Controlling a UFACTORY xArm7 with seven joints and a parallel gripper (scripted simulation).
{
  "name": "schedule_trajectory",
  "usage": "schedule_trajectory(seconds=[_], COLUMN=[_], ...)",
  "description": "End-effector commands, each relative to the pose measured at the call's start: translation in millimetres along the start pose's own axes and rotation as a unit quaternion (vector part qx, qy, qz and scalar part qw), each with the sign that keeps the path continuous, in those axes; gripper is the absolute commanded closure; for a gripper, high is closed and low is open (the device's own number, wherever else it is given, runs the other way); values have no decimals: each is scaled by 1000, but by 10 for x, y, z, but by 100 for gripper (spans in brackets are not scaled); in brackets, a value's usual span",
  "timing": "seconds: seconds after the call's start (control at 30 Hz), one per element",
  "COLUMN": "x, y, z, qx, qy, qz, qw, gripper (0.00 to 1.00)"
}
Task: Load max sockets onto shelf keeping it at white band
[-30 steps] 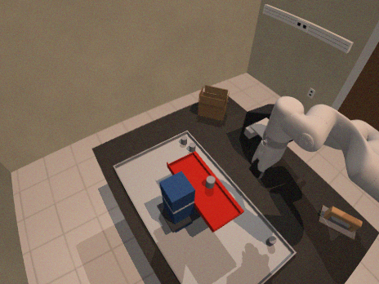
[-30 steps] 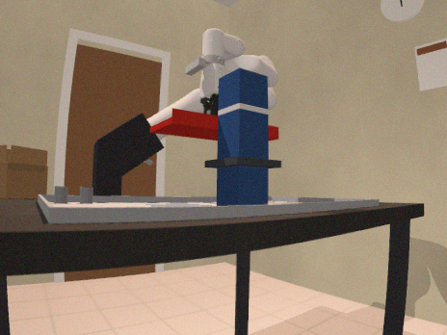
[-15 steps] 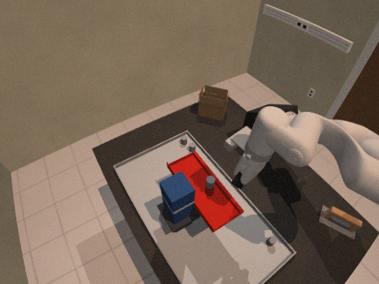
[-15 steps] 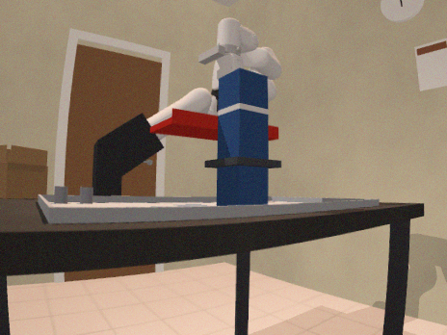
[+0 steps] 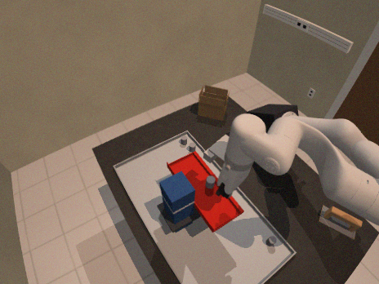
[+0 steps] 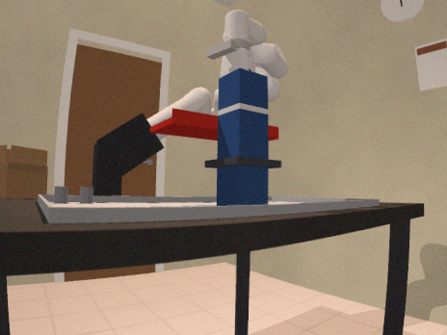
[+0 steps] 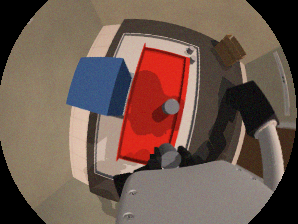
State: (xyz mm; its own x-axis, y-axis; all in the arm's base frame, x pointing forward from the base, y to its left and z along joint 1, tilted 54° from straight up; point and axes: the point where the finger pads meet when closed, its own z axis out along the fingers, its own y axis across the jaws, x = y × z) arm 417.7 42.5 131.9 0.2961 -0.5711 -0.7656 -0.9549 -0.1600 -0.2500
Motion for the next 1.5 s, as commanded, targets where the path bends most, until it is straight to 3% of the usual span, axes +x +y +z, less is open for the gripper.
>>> schedule_trajectory(seconds=[0.0, 0.5, 1.47], x=[2, 4, 10], y=[-14, -27, -28], z=[-14, 272, 442], qx=[1, 1, 1], qy=[-1, 0, 0], qz=[-1, -1, -1], qw=[1000, 1000, 1000], gripper=[100, 100, 100])
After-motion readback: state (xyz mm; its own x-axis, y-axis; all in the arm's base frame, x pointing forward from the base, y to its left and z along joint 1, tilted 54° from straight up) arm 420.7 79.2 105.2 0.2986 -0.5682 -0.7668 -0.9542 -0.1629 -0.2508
